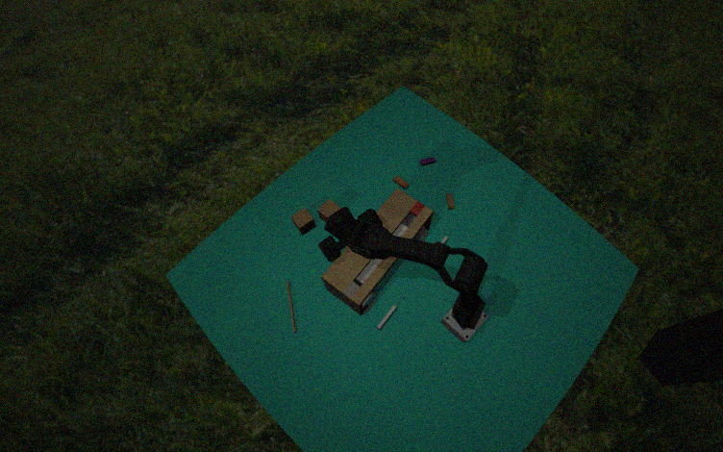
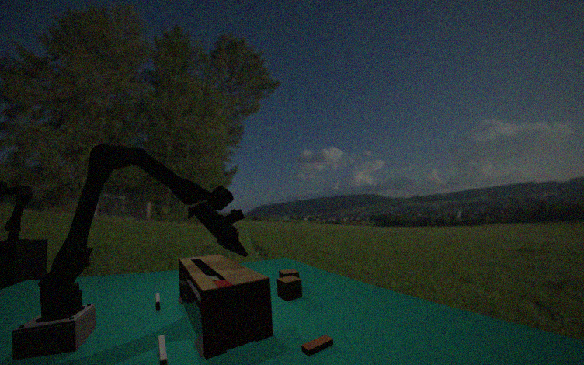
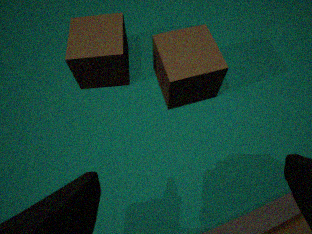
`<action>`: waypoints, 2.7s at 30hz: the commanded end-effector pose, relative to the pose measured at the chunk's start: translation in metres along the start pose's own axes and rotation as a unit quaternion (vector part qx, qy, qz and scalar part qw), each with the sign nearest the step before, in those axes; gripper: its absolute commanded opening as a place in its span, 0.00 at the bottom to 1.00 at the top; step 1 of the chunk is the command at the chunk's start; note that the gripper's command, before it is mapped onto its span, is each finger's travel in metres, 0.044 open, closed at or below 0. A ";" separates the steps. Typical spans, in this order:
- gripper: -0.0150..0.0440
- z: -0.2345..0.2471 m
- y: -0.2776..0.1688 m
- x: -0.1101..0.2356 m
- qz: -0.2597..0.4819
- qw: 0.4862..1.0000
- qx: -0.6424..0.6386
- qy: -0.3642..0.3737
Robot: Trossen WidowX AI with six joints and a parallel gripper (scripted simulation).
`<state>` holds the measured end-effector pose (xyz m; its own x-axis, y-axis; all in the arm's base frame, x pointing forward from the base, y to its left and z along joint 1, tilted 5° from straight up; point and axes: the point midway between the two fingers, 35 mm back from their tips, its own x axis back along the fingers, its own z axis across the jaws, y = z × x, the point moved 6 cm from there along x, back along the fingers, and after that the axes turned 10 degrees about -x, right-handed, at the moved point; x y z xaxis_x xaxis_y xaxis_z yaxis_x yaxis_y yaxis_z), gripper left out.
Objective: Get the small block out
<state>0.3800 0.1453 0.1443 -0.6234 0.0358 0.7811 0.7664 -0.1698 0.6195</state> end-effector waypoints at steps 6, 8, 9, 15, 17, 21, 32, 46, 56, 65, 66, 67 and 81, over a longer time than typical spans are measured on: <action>0.93 -0.040 -0.022 0.068 0.165 0.842 0.514 0.004; 0.93 -0.042 -0.026 0.071 0.180 0.816 0.549 0.015; 0.93 -0.043 -0.027 0.073 0.186 0.805 0.563 0.019; 0.93 -0.051 -0.044 0.085 0.248 0.683 0.684 0.063; 0.93 -0.054 -0.049 0.088 0.265 0.644 0.714 0.078; 0.93 -0.059 -0.058 0.096 0.296 0.558 0.767 0.112; 0.93 -0.061 -0.061 0.099 0.306 0.527 0.783 0.125; 0.93 -0.061 -0.062 0.097 0.306 0.527 0.783 0.125; 0.93 -0.061 -0.071 0.084 0.306 0.527 0.783 0.125; 0.93 -0.062 -0.080 0.072 0.306 0.527 0.783 0.125; 0.93 -0.062 -0.081 0.071 0.306 0.527 0.783 0.125; 0.93 -0.063 -0.082 0.069 0.306 0.527 0.783 0.125; 0.93 -0.065 -0.097 0.052 0.306 0.527 0.783 0.125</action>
<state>0.2638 0.0996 0.1287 -0.0459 0.2815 0.9585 -0.0898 0.9544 -0.2846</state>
